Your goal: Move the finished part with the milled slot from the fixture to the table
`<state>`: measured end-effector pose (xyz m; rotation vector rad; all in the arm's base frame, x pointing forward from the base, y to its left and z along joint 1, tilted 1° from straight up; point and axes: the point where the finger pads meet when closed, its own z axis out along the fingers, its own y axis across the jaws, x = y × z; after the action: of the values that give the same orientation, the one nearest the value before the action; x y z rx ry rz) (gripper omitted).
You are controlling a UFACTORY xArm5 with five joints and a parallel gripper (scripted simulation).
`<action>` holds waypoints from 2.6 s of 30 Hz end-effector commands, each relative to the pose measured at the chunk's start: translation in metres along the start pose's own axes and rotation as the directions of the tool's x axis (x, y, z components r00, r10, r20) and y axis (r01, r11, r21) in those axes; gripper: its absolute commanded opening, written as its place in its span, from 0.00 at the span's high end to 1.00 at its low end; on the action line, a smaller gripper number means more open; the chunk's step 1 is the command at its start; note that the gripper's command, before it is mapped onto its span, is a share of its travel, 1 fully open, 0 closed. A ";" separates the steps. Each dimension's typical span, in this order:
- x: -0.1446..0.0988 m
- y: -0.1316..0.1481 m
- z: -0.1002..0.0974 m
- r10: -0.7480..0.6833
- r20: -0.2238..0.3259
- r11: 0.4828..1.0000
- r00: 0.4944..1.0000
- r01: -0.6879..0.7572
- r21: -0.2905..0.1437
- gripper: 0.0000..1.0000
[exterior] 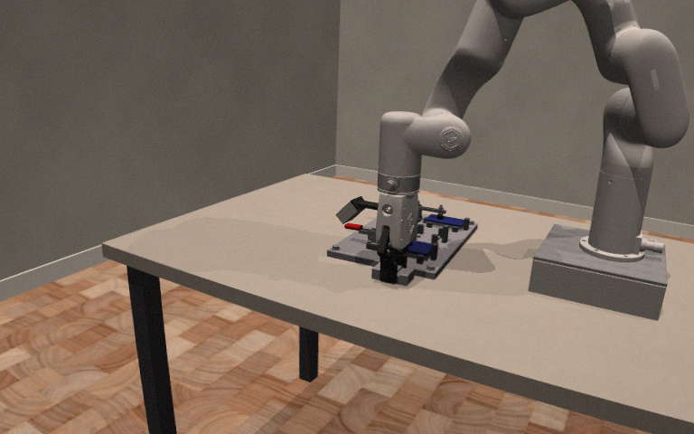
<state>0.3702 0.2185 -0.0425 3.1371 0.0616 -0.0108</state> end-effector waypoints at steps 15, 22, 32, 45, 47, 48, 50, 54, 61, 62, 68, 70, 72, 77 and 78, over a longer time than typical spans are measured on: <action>0.001 -0.001 0.001 0.000 -0.003 1.000 1.000 0.000 0.002 1.00; 0.001 -0.001 0.003 0.000 -0.003 1.000 1.000 0.000 0.002 1.00; 0.001 -0.001 0.006 0.000 -0.003 1.000 1.000 0.000 0.002 1.00; 0.001 -0.001 0.006 0.000 -0.003 1.000 1.000 0.000 0.002 1.00; 0.001 -0.001 0.006 0.000 -0.003 1.000 1.000 0.000 0.002 1.00; 0.001 -0.001 0.006 0.000 -0.003 1.000 1.000 0.000 0.002 1.00; 0.001 -0.001 0.006 0.000 -0.003 1.000 1.000 0.000 0.002 1.00; 0.001 -0.001 0.006 0.000 -0.003 1.000 1.000 0.000 0.002 0.31; 0.001 -0.001 0.006 0.000 -0.003 1.000 1.000 0.000 0.002 0.31; 0.001 -0.001 0.006 0.000 -0.003 1.000 1.000 0.000 0.002 0.31; 0.001 -0.001 0.006 0.000 -0.003 1.000 1.000 0.000 0.002 0.31; 0.001 -0.001 0.006 0.000 -0.003 1.000 1.000 0.000 0.002 0.31; 0.001 -0.001 0.006 0.000 -0.003 1.000 1.000 0.000 0.002 0.31; 0.001 -0.001 0.006 0.000 -0.003 1.000 1.000 0.000 0.002 0.31; 0.001 -0.001 0.006 0.000 -0.003 1.000 1.000 0.000 0.002 0.31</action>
<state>0.3702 0.2185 -0.0498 3.1371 0.0616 -0.0108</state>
